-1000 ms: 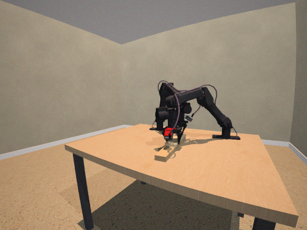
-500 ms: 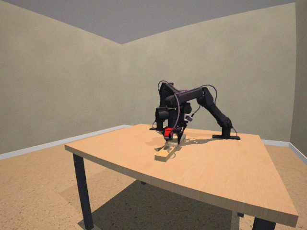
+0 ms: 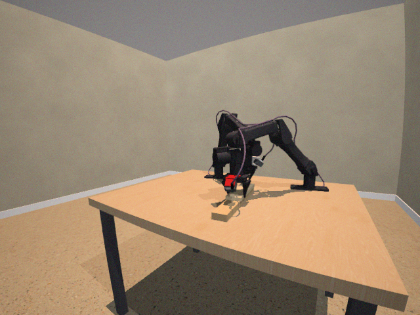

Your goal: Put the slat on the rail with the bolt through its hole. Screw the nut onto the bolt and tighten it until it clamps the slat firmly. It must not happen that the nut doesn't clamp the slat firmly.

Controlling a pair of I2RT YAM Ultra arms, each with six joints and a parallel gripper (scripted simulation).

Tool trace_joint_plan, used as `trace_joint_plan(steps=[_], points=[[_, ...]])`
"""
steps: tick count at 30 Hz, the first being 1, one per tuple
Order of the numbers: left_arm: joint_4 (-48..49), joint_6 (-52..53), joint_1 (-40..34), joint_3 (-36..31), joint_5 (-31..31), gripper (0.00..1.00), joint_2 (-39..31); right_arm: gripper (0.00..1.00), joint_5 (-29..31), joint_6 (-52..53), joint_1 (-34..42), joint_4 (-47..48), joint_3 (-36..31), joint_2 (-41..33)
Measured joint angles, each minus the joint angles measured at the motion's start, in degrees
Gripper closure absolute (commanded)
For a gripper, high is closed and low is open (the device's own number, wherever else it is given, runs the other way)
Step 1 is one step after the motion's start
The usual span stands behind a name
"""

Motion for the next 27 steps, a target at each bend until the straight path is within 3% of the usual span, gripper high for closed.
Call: trace_joint_plan(steps=[4, 27], points=[[0.0, 0.0, 0.0, 0.0, 0.0, 0.28, 0.0, 0.88, 0.0, 0.0, 0.0, 0.0, -0.02, 0.0], [0.0, 0.0, 0.0, 0.0, 0.0, 0.28, 0.0, 0.88, 0.0, 0.0, 0.0, 0.0, -0.02, 0.0]])
